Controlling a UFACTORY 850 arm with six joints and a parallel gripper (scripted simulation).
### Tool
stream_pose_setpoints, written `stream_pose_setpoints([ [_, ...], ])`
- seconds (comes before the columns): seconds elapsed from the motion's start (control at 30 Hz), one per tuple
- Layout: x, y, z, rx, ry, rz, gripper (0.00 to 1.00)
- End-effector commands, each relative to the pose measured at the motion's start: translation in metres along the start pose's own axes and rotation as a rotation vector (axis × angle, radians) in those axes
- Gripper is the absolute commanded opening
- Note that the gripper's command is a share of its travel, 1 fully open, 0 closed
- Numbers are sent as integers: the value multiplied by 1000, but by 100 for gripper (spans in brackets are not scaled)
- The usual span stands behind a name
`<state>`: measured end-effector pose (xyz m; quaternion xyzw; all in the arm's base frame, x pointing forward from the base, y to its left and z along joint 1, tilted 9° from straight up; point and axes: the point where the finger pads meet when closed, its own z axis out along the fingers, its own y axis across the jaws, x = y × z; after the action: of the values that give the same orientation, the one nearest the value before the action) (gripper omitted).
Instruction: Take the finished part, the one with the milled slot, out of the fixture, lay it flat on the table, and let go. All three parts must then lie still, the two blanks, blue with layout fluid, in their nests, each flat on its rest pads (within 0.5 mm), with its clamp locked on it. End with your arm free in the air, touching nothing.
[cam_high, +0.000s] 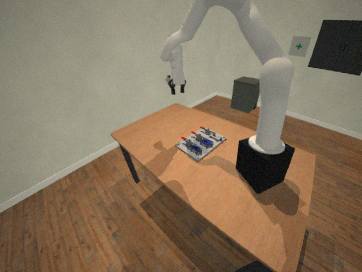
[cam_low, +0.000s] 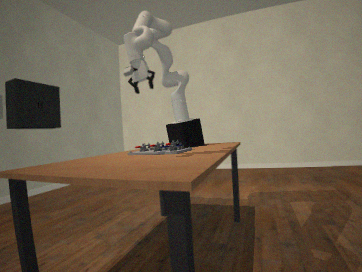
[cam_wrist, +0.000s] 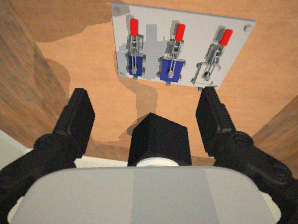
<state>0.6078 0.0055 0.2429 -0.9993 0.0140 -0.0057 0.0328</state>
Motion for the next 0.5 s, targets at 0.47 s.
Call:
stream_pose_setpoints([
  [0.47, -40, -62, 100, -186, 45, -506, 100],
])
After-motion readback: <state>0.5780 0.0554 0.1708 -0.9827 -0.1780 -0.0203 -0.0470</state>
